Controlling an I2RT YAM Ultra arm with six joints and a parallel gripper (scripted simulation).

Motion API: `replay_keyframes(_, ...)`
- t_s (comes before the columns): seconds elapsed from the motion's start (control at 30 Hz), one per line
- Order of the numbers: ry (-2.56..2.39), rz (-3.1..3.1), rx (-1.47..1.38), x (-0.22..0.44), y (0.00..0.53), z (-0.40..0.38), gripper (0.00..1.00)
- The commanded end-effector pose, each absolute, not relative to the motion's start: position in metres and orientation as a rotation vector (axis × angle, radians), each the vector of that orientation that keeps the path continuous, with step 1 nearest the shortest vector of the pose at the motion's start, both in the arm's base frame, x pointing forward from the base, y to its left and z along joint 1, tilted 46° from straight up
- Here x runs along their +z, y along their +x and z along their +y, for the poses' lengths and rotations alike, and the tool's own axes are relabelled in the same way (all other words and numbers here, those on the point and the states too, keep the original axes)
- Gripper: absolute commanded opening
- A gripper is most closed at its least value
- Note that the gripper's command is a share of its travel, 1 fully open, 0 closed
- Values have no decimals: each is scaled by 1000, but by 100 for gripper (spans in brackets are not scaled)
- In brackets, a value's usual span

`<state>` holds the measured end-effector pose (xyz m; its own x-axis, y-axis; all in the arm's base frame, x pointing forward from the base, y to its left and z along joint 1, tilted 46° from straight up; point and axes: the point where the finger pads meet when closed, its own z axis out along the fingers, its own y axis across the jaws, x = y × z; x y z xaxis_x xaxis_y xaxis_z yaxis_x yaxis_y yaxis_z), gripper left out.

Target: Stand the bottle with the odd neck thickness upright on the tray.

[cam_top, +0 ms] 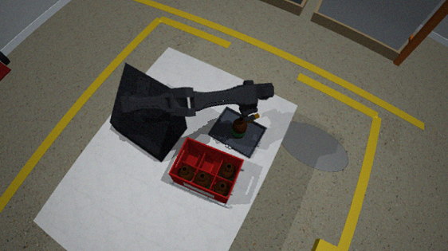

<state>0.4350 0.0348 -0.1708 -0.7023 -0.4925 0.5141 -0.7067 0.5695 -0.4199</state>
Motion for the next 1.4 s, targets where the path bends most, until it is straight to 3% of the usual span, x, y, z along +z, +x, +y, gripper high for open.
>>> replay_keyframes(0.0,1002,-2472,878,-161,438,53,100)
replay_keyframes(0.93,1005,-2459,875,-162,435,56,100)
replay_keyframes(0.97,1006,-2461,875,-162,436,56,0)
replay_keyframes(1.37,1006,-2461,875,-162,436,56,0)
